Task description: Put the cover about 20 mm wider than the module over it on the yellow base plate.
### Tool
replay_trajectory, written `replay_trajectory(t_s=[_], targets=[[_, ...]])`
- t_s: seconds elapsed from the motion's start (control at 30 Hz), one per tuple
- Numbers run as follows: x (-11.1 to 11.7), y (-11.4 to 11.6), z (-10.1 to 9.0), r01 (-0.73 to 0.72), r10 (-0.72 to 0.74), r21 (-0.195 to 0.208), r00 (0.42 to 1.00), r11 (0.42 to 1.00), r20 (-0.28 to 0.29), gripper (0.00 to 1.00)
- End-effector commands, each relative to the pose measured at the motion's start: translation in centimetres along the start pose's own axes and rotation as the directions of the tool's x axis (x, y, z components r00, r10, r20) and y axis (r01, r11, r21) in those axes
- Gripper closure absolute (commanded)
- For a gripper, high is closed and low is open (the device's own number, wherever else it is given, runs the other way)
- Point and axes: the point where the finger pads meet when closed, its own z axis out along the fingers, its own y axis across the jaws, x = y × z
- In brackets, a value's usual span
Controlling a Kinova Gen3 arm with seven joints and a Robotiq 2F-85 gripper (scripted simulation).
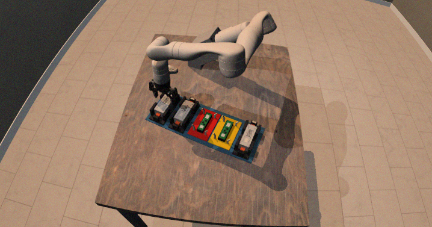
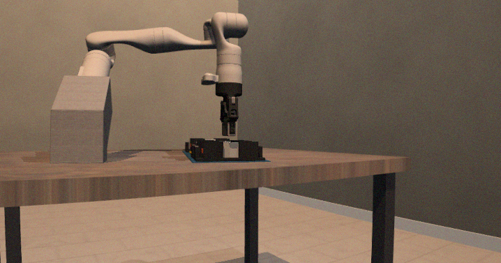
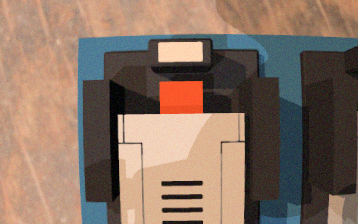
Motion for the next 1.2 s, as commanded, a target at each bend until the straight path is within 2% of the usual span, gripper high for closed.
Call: replay_trajectory(t_s=[0.0, 1.17], targets=[[0.0, 0.0, 0.0, 0.000, 0.000, 0.001, 1.000, 1.000, 0.002, 0.00], [-0.1, 0.0, 2.1, 0.000, 0.000, 0.001, 1.000, 1.000, 0.002, 0.00]])
